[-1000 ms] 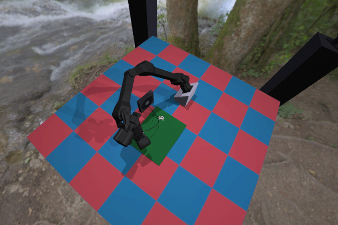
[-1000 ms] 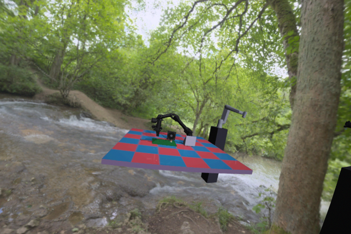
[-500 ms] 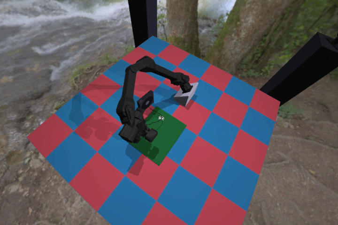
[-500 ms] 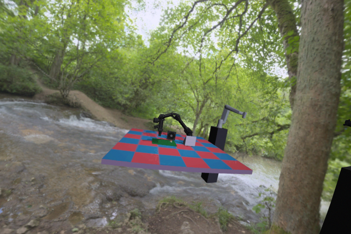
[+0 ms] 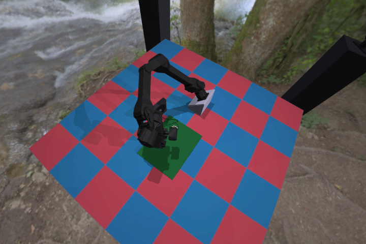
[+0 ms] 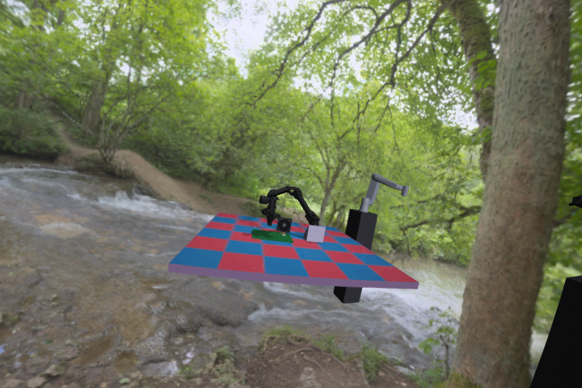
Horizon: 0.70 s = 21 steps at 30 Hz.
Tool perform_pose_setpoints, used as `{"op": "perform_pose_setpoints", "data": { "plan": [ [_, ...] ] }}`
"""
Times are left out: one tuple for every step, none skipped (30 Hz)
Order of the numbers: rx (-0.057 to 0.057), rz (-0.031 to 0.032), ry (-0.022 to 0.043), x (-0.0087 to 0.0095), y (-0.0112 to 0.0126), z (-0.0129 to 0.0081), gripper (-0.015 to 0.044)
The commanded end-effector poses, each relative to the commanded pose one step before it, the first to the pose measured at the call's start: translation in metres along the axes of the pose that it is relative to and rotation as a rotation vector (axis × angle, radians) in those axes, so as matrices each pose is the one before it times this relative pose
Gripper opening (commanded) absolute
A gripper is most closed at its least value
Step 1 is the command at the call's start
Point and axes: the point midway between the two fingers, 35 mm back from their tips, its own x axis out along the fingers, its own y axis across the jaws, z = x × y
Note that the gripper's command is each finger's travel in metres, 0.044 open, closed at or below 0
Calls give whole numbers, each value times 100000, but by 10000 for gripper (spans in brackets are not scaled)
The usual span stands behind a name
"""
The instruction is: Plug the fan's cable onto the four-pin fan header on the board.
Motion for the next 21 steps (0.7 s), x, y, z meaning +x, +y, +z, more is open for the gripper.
{"op": "perform_pose_setpoints", "data": {
  "plan": [
    [-12992, 688, 240, 74, 832, -909, 0],
    [-3467, 13, 8, -3, 206, -199, 0],
    [-3467, 12, 8, -1, 213, -193, 0],
    [-3467, 12, 9, 1, 221, -187, 0],
    [-3467, 12, 9, 3, 227, -181, 0],
    [-3467, 12, 9, 5, 234, -174, 0],
    [-3467, 12, 9, 7, 241, -167, 0],
    [-3467, 12, 10, 9, 247, -160, 0],
    [-3467, 12, 10, 11, 253, -153, 0],
    [-3467, 12, 10, 13, 259, -145, 0],
    [-3466, 12, 10, 15, 265, -138, 0],
    [-3467, 12, 11, 17, 270, -130, 0],
    [-3467, 12, 11, 19, 275, -121, 0],
    [-3467, 12, 11, 21, 280, -113, 0],
    [-3467, 12, 12, 23, 285, -104, 0],
    [-3467, 12, 12, 25, 289, -96, 0],
    [-3467, 12, 12, 28, 293, -87, 0],
    [-3467, 13, 13, 30, 297, -77, 0],
    [-3467, 13, 13, 32, 300, -68, 0],
    [-3467, 13, 13, 34, 303, -59, 0],
    [-3466, 13, 14, 36, 306, -49, 0]
  ]
}}
